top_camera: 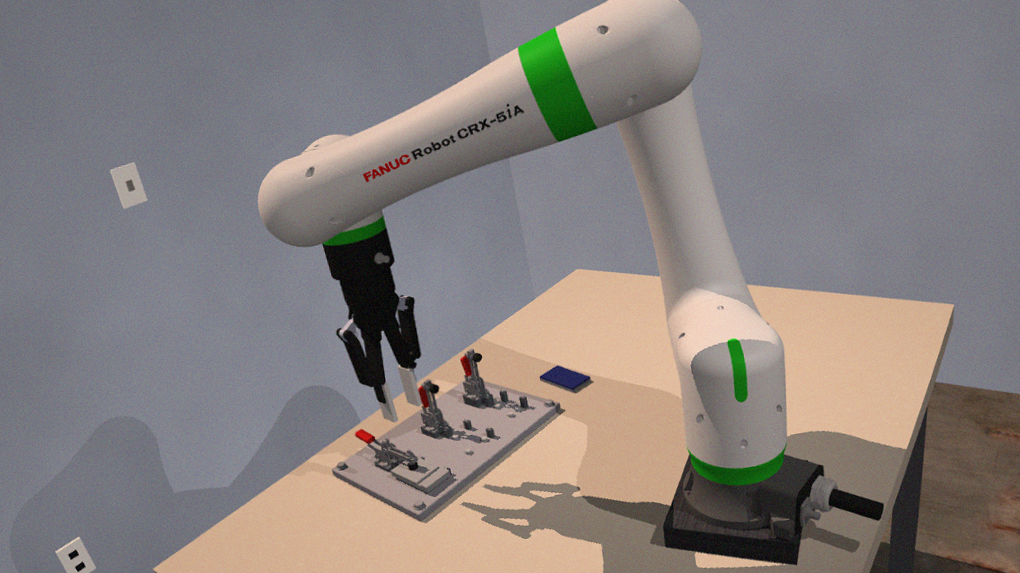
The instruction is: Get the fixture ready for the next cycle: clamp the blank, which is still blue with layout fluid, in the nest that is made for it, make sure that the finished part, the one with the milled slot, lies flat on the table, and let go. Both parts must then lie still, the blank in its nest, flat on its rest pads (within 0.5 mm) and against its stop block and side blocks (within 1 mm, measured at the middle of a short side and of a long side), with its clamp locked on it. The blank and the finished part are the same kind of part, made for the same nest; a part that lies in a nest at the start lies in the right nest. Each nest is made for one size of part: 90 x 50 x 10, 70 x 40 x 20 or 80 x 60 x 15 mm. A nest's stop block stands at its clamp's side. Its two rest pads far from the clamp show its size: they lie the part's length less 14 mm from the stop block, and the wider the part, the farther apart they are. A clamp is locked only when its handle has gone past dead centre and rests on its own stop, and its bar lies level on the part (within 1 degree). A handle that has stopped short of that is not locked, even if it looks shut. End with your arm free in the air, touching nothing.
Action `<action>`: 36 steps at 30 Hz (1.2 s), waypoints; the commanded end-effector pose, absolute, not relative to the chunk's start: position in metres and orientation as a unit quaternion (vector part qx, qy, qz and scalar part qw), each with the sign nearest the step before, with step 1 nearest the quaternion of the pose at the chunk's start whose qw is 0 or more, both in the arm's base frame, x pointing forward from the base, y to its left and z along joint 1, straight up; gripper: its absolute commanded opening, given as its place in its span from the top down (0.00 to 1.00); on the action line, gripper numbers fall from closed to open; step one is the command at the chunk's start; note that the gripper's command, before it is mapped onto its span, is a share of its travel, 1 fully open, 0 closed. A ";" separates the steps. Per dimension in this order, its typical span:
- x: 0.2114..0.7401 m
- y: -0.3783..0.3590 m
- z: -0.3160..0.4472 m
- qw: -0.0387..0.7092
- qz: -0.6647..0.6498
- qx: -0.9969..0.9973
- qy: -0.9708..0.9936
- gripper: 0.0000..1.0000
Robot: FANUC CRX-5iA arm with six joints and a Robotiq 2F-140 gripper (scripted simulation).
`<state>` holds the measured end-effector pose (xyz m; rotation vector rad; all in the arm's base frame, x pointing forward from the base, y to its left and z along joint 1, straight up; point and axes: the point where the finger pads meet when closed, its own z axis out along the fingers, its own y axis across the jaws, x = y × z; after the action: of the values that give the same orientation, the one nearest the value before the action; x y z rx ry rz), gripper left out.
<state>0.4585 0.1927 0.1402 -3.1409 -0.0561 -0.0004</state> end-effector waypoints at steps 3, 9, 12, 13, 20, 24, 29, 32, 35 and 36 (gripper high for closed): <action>0.459 0.193 0.119 0.000 -0.001 -1.000 -0.018 0.72; 0.462 0.193 0.119 0.000 -0.001 -1.000 -0.018 0.72; 0.479 0.194 0.119 0.000 -0.001 -1.000 -0.018 0.72; 0.488 0.194 0.119 0.000 -0.001 -1.000 -0.018 0.72; 0.565 0.197 0.119 0.000 -0.001 -1.000 -0.018 0.72; 0.586 0.198 0.119 0.000 -0.001 -1.000 -0.018 0.72; 0.596 0.198 0.119 0.000 -0.001 -1.000 -0.018 0.72; 0.596 0.198 0.119 0.000 -0.001 -1.000 -0.018 0.72; 0.596 0.198 0.114 0.000 -0.001 -1.000 -0.018 0.72; 0.596 0.198 0.112 0.000 -0.001 -1.000 -0.018 0.72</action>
<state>0.5958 0.1979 0.1153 -3.1406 -0.0561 -0.0023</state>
